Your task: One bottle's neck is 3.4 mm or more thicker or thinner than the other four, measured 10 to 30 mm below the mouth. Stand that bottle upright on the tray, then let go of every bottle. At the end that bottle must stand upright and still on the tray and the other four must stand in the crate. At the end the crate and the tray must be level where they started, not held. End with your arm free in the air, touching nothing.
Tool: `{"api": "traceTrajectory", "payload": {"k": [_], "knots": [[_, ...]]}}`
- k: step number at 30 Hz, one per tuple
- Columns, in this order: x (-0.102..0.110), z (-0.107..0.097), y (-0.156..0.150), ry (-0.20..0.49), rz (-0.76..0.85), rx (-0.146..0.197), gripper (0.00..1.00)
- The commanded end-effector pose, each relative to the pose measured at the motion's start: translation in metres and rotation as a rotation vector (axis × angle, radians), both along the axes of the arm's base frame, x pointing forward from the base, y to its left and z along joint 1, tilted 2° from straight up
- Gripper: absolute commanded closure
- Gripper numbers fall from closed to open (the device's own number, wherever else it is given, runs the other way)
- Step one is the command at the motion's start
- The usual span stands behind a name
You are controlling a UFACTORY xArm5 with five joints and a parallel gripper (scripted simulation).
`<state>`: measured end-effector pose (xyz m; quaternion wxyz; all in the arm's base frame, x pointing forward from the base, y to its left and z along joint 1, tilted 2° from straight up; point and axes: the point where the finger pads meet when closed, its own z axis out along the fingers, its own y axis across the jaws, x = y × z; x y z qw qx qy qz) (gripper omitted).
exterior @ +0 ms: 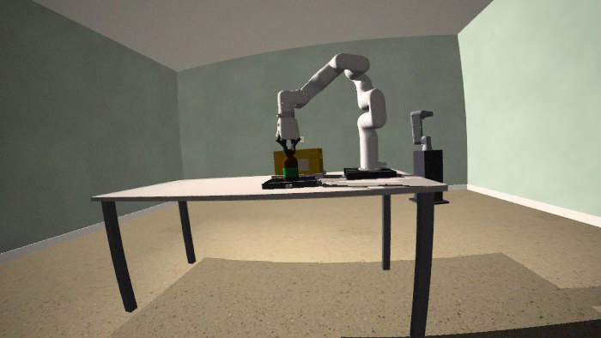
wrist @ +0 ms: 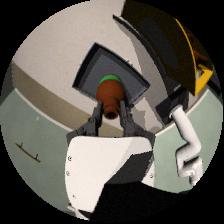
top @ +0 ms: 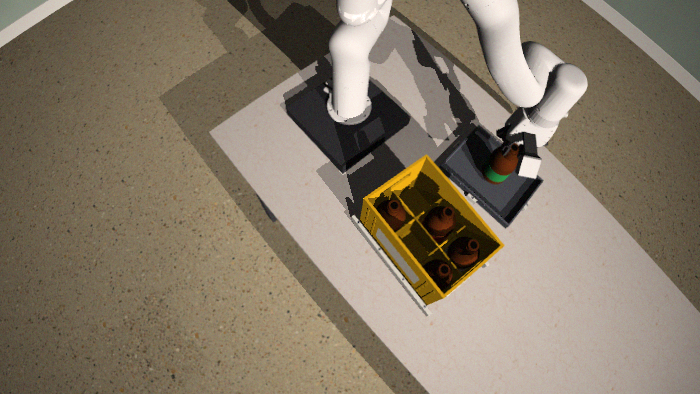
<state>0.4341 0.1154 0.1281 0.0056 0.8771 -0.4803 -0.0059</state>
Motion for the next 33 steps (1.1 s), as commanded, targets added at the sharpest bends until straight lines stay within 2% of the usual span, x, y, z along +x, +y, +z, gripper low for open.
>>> {"api": "traceTrajectory", "payload": {"k": [1,33], "knots": [[0.001,0.000,0.000,-0.004,0.000,0.001,1.00],[0.001,-0.011,0.001,-0.004,0.000,0.001,1.00]]}}
